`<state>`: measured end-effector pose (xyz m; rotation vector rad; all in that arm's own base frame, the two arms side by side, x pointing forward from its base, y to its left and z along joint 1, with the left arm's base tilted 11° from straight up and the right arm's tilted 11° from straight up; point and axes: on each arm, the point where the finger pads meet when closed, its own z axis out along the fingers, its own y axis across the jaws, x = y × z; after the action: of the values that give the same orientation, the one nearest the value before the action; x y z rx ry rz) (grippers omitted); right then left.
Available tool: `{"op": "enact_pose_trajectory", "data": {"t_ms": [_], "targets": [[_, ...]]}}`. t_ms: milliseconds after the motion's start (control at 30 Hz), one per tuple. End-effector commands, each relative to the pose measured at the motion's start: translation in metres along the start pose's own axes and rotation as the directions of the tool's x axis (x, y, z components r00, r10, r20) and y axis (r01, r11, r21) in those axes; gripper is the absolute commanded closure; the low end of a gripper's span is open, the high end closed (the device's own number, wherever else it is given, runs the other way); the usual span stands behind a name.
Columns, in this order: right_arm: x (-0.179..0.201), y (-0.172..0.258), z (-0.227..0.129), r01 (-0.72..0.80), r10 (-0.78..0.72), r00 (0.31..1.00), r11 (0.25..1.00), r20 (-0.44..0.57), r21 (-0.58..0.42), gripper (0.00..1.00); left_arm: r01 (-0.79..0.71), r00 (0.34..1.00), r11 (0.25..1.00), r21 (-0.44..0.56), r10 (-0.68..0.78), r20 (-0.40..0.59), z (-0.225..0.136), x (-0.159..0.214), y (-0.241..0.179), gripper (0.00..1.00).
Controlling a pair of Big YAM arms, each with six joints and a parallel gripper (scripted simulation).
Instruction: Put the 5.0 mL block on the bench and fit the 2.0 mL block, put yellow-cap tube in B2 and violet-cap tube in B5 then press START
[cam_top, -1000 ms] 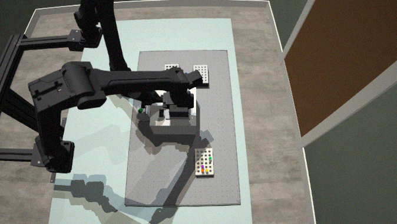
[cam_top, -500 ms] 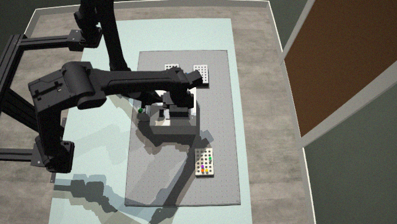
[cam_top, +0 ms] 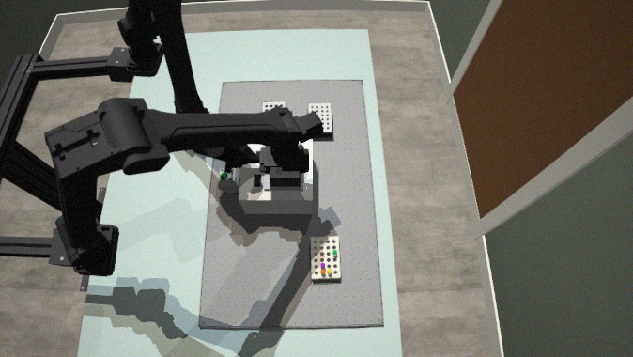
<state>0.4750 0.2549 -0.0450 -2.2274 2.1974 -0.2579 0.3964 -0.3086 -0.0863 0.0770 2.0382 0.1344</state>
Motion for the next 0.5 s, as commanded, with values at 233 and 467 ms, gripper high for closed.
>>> {"op": "enact_pose_trajectory", "data": {"t_ms": [233, 467], "targets": [[-0.0138, 0.0105, -0.0051, 0.052, -0.052, 0.999, 0.998, 0.006, -0.020, 1.00, 0.011, 1.000, 1.000, -0.013, -0.011, 0.005, 0.0123, -0.0025, 0.0026, 1.00], [-0.0141, 0.0106, -0.0054, 0.052, -0.051, 0.999, 0.998, 0.006, -0.021, 1.00, 0.009, 1.000, 1.000, -0.014, -0.009, 0.003, 0.0119, -0.0021, 0.0028, 1.00]]}}
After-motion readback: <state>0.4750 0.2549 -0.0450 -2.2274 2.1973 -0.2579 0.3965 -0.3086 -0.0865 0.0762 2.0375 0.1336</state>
